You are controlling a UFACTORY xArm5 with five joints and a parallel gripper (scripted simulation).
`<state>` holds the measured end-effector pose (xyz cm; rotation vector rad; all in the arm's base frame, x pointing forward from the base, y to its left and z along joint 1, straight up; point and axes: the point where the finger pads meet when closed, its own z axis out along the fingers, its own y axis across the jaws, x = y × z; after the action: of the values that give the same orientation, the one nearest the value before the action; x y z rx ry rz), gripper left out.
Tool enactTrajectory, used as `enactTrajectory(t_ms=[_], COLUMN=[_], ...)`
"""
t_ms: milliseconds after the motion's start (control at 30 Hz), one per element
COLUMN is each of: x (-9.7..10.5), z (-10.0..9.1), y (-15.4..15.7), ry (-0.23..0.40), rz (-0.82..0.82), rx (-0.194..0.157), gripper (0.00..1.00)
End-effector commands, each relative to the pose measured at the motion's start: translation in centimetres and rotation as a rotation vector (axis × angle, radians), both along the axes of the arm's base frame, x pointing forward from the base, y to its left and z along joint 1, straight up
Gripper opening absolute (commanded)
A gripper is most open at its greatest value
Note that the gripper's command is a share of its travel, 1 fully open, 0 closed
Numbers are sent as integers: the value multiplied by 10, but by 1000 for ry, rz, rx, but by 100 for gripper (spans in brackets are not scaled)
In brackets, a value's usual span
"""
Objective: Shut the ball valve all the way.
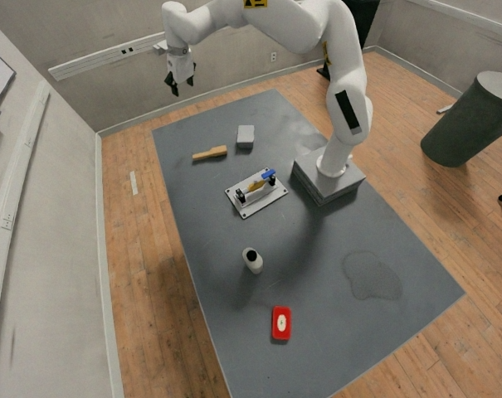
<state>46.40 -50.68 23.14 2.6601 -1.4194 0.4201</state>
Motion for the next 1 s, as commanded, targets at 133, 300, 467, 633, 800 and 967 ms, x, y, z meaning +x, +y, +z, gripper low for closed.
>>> enactTrajectory(t_ms=[133, 300, 467, 633, 800, 967], x=[2, 2, -3, -13, -30, -53], z=[3, 0, -4, -11, -21, -35], y=[18, 70, 109, 154, 203, 252], ry=[9, 43, 68, 97, 129, 161], rz=[42, 159, 247, 350, 464, 582], rx=[0, 10, 18, 26, 35, 44], gripper=[100, 100, 100, 100, 100, 100])
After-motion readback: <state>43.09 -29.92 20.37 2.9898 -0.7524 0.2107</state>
